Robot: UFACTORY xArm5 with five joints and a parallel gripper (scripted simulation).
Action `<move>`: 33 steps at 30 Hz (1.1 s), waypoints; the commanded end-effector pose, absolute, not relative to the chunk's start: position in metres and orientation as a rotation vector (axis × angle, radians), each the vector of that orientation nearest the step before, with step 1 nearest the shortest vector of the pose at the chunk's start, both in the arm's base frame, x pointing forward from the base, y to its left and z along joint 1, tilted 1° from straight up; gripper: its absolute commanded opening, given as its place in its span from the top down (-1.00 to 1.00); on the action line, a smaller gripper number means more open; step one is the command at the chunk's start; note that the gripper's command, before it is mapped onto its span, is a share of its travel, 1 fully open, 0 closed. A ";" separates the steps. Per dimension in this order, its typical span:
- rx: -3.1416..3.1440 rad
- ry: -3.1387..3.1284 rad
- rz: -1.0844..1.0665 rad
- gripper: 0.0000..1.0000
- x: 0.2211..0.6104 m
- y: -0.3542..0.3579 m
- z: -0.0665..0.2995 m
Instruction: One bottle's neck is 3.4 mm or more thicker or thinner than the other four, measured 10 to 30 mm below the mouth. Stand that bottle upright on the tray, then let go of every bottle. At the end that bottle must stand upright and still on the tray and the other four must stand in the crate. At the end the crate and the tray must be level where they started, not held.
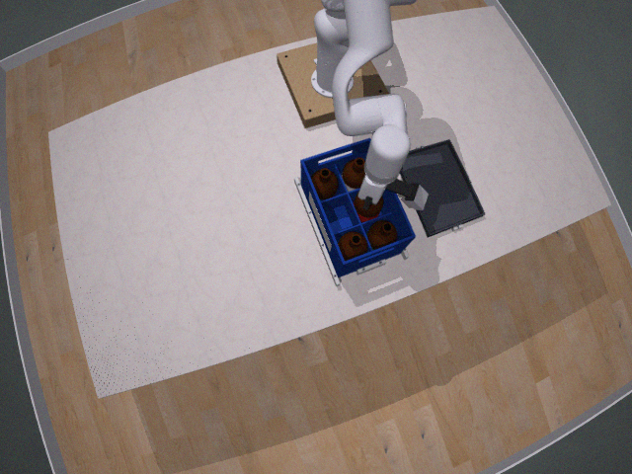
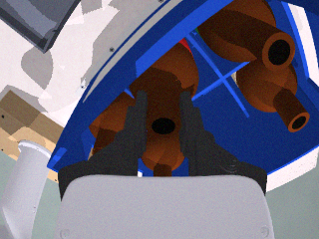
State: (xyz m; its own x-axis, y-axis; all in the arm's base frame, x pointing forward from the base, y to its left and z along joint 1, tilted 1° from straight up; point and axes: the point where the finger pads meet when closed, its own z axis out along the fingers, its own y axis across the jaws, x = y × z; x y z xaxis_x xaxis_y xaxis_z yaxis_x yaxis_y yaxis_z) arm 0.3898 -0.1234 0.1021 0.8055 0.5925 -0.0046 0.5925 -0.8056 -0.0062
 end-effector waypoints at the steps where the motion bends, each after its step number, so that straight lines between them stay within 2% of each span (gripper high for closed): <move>1: -2.983 -0.979 0.005 1.00 0.391 -0.124 0.104; 4: -2.983 -0.979 0.005 1.00 0.391 -0.124 0.104; 5: -2.983 -0.979 0.005 -0.30 0.391 -0.124 0.104; 33: -2.983 -0.979 0.005 -0.30 0.391 -0.124 0.104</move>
State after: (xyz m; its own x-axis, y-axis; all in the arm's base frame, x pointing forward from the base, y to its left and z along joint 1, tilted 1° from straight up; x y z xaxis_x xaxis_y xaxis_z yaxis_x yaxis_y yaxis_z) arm 0.3900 -0.1234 0.1023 0.8055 0.5925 -0.0043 0.5925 -0.8056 -0.0059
